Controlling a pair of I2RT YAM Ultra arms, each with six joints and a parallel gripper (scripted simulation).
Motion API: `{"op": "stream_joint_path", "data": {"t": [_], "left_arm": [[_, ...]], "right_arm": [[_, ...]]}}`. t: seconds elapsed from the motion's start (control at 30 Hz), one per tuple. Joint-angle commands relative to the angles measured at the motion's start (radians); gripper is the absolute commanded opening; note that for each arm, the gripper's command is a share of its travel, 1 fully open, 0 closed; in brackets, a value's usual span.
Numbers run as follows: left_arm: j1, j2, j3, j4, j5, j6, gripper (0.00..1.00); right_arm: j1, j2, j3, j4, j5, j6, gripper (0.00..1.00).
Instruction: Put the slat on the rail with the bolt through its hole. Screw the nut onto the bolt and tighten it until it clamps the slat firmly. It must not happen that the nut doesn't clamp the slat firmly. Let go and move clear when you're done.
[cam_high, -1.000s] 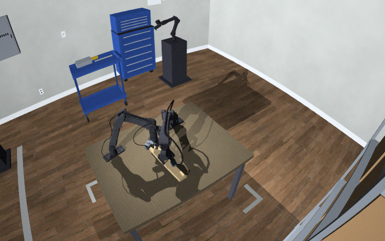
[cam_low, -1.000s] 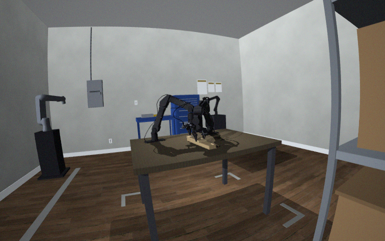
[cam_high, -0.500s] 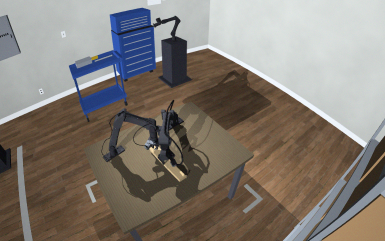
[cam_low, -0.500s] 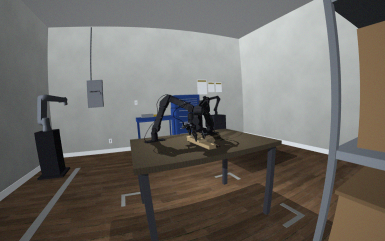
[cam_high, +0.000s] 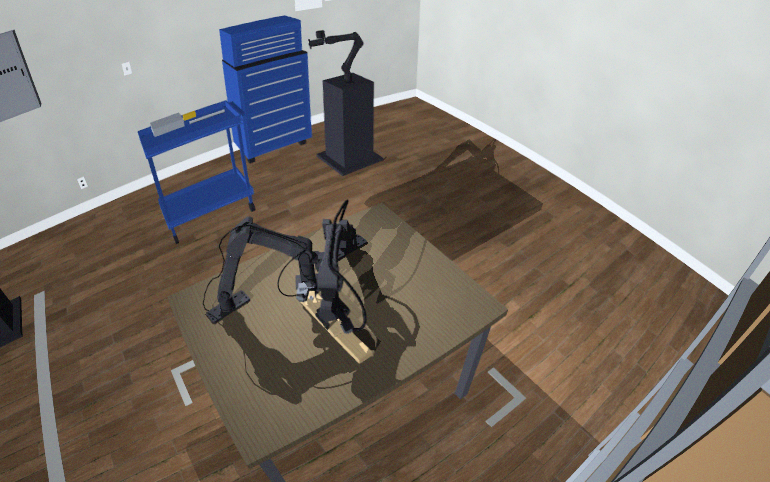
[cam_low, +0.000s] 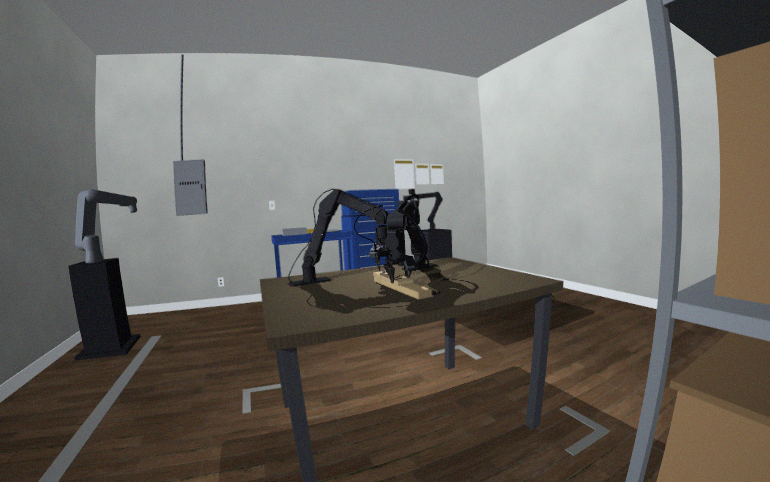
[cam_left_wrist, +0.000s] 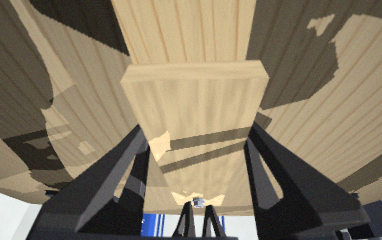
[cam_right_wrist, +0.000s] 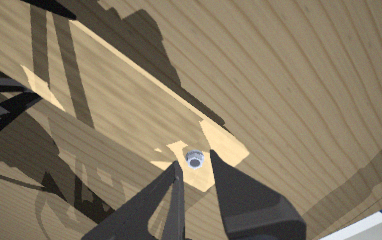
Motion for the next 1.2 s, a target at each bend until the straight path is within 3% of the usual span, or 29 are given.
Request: {"op": "stream_joint_path", "data": {"t": [0.0, 0.1, 0.13, 0.6, 0.67, 0.7, 1.17], "left_arm": [[0.000, -0.009, 0.007, -0.001, 0.000, 0.000, 0.72], [0.000, -0.009, 0.007, -0.001, 0.000, 0.000, 0.72], [0.000, -0.009, 0.007, -0.001, 0.000, 0.000, 0.72], [0.000, -0.009, 0.007, -0.001, 0.000, 0.000, 0.72], [0.000, -0.009, 0.007, -0.001, 0.000, 0.000, 0.72], [0.000, -0.009, 0.007, -0.001, 0.000, 0.000, 0.72], [0.000, -0.009, 0.007, -0.001, 0.000, 0.000, 0.72]], "right_arm": [[0.005, -0.009, 0.008, -0.003, 0.011, -0.249, 0.34], [0.005, -0.009, 0.008, -0.003, 0.011, -0.296, 0.34], [0.005, -0.009, 0.008, -0.004, 0.011, -0.414, 0.34], [0.005, -0.010, 0.011, -0.007, 0.010, -1.071, 0.34], [0.005, -0.010, 0.011, -0.007, 0.010, -1.071, 0.34], [0.005, -0.011, 0.011, -0.007, 0.010, -1.189, 0.34], [0.004, -0.012, 0.013, -0.010, 0.010, -1.847, 0.34]]}}
